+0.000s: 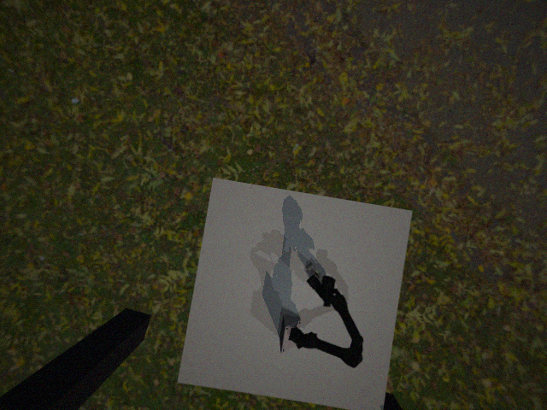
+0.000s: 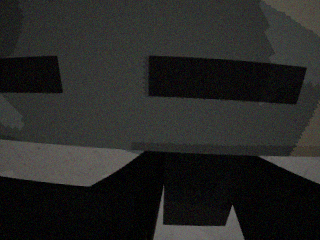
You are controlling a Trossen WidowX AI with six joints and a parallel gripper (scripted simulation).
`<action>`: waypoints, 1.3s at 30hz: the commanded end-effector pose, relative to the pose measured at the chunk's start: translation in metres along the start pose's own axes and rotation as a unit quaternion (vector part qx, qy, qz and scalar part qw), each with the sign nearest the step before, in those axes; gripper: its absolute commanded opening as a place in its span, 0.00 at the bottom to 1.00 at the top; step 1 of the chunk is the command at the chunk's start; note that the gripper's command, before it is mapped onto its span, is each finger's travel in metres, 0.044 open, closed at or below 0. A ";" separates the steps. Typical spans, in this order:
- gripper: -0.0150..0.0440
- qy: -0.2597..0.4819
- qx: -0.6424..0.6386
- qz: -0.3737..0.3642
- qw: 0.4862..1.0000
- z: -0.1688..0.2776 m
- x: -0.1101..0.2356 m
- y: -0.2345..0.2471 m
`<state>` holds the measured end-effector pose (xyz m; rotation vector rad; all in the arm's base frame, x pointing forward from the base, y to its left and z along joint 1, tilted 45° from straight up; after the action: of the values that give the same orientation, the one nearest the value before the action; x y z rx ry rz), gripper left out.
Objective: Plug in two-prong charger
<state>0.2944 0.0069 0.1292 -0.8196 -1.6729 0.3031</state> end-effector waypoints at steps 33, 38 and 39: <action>0.25 -0.012 -0.009 0.003 1.000 -0.004 0.006 -0.001; 0.25 -0.012 -0.009 0.003 1.000 -0.005 0.005 -0.002; 0.25 -0.012 -0.009 0.003 1.000 -0.005 0.005 -0.002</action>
<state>0.2941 0.0078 0.1300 -0.8241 -1.6727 0.3065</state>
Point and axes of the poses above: the point midway between the two fingers, 35 mm back from their tips, its own x axis back along the fingers, its own y axis across the jaws, z = x × y, the point moved 9 cm from there along x, back along the fingers, and after that the axes turned 12 degrees about x, right-handed, at the moved point
